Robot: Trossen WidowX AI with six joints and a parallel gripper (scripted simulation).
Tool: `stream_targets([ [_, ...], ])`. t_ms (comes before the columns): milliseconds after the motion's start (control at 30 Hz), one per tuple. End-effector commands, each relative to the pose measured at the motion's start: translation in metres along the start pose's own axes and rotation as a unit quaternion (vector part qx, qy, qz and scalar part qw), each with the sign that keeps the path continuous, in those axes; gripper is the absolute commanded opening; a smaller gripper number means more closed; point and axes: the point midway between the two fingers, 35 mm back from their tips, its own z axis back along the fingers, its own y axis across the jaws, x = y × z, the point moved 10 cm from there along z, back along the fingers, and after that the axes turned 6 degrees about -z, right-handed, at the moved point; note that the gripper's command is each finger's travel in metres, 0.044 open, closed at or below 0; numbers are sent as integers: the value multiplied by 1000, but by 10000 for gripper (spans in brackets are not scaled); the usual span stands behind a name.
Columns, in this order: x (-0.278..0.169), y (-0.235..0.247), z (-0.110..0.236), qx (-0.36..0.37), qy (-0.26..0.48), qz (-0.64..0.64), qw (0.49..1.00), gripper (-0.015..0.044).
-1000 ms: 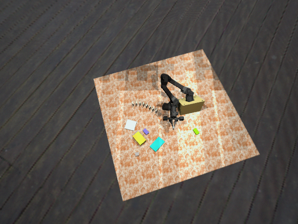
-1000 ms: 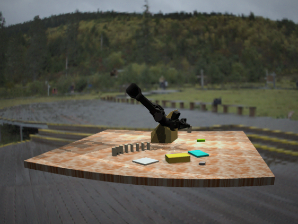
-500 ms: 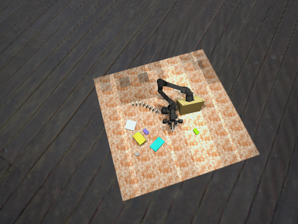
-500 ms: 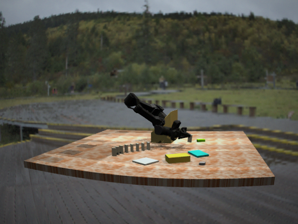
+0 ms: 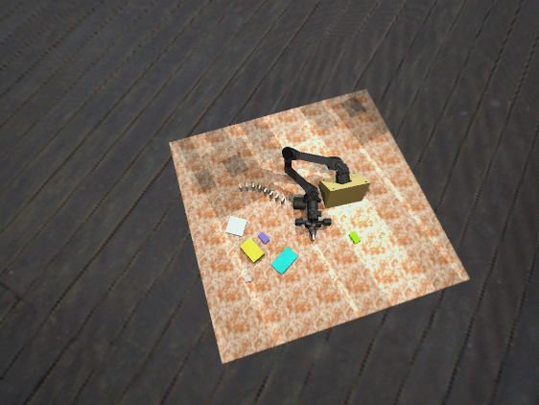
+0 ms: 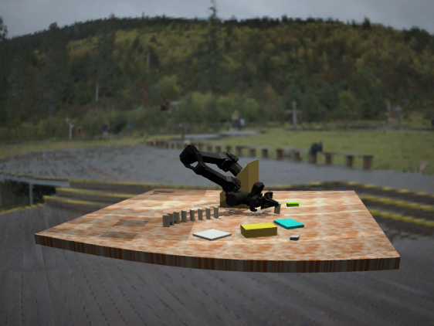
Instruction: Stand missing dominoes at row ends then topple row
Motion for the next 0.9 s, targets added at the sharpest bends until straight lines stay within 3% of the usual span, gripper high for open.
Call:
stream_targets([
  [0,-3,2,-1,2,-2,-2,1000,27],
  [67,-3,2,-1,2,-2,-2,1000,27],
  [600,-1,2,-1,2,-2,-2,1000,440],
  [867,48,5,4,-1,-1,-1,1000,440],
])
